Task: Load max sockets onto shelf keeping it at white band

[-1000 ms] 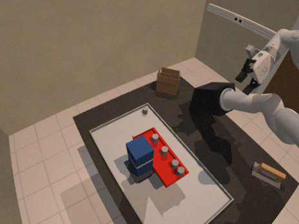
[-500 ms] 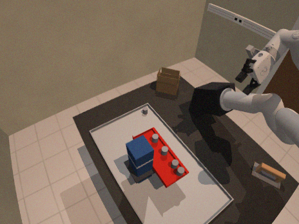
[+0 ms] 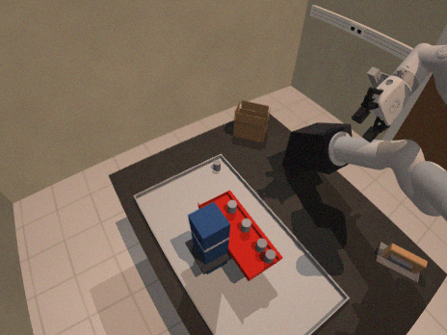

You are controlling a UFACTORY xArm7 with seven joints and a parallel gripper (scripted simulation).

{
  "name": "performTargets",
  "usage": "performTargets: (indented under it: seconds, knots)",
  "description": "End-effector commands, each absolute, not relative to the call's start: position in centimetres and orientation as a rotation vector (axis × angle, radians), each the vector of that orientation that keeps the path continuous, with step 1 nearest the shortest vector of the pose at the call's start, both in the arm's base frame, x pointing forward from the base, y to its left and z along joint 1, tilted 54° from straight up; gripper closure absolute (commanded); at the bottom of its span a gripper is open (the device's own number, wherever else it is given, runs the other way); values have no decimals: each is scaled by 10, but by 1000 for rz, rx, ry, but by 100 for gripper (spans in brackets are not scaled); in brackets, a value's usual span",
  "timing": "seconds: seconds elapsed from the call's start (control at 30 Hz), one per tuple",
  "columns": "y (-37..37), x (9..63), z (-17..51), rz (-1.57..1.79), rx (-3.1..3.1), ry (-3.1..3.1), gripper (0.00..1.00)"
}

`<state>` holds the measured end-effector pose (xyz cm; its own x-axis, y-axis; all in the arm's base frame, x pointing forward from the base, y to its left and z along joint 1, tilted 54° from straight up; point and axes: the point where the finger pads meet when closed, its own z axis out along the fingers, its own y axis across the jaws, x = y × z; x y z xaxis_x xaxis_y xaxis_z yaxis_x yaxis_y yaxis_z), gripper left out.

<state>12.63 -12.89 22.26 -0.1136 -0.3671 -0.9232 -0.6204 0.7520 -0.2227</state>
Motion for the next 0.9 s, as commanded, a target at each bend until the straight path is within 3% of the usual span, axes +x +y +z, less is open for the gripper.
performTargets:
  seconds: [0.0, 0.87]
  knots:
    - [-130, 126, 223, 256, -785, 1729, 0]
    - [-132, 137, 211, 313, -857, 1750, 0]
